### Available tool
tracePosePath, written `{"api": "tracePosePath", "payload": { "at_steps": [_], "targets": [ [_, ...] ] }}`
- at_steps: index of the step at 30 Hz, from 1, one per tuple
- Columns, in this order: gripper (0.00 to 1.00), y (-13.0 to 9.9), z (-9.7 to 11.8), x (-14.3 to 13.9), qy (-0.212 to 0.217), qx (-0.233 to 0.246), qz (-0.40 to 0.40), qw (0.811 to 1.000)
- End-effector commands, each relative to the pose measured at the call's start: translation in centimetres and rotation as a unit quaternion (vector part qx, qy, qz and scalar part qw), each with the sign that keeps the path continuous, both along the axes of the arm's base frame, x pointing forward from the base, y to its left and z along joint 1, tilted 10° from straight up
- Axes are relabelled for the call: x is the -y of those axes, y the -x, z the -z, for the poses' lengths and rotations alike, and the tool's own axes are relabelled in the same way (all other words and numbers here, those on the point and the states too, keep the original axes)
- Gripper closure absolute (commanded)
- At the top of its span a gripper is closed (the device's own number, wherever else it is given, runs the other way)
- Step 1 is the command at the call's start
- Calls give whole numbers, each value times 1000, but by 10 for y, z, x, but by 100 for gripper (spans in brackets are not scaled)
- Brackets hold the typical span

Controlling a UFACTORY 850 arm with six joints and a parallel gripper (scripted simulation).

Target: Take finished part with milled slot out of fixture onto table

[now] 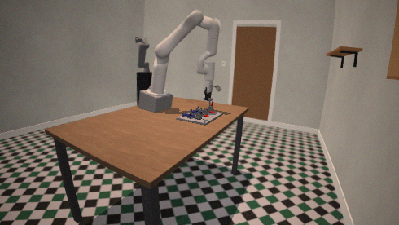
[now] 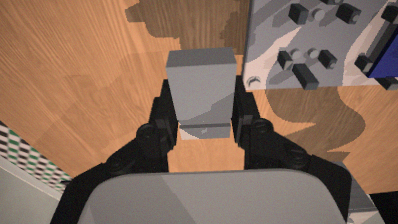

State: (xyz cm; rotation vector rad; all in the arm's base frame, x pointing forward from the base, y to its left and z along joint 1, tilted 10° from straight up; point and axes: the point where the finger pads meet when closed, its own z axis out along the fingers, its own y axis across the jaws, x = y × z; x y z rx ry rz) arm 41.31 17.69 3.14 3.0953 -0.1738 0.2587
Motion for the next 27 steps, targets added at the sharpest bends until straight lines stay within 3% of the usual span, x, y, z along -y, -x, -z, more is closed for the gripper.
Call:
{"api": "tracePosePath", "payload": {
  "at_steps": [1,27],
  "targets": [
    [100,-1,0,0,0,1,0,1000],
    [100,-3,14,0,0,1,0,1000]
  ]
}}
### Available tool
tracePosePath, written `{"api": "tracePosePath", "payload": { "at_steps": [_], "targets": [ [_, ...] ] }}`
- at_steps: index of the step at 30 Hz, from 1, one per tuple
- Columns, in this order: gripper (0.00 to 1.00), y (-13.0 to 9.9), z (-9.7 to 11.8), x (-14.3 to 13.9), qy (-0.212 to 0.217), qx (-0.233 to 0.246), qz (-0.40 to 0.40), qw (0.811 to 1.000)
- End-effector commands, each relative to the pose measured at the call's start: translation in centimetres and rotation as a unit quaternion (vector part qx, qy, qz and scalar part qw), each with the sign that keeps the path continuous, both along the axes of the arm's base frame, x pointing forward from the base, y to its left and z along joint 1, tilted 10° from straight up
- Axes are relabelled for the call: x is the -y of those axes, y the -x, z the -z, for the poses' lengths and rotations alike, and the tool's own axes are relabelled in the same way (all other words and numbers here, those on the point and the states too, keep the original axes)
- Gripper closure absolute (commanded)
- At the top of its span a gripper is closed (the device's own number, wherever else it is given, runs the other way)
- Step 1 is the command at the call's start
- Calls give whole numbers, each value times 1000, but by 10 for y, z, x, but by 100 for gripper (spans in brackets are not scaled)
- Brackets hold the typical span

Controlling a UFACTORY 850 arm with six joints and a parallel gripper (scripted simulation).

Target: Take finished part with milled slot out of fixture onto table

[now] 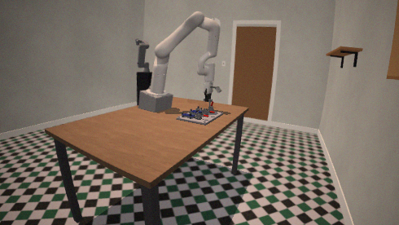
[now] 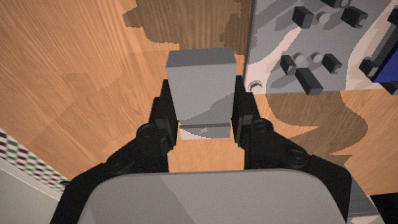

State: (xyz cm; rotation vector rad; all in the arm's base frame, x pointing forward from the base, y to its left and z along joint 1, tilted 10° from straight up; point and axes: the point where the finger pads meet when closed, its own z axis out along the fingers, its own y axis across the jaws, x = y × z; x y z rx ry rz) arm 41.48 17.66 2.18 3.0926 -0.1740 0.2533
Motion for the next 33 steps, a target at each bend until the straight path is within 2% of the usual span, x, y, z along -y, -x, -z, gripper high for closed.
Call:
{"api": "tracePosePath", "payload": {
  "at_steps": [1,8,23,33],
  "targets": [
    [100,-1,6,0,-2,2,0,1000],
    [100,-3,15,0,-2,2,0,1000],
    [100,-9,53,2,-2,2,0,1000],
    [100,-12,68,2,-2,2,0,1000]
  ]
}}
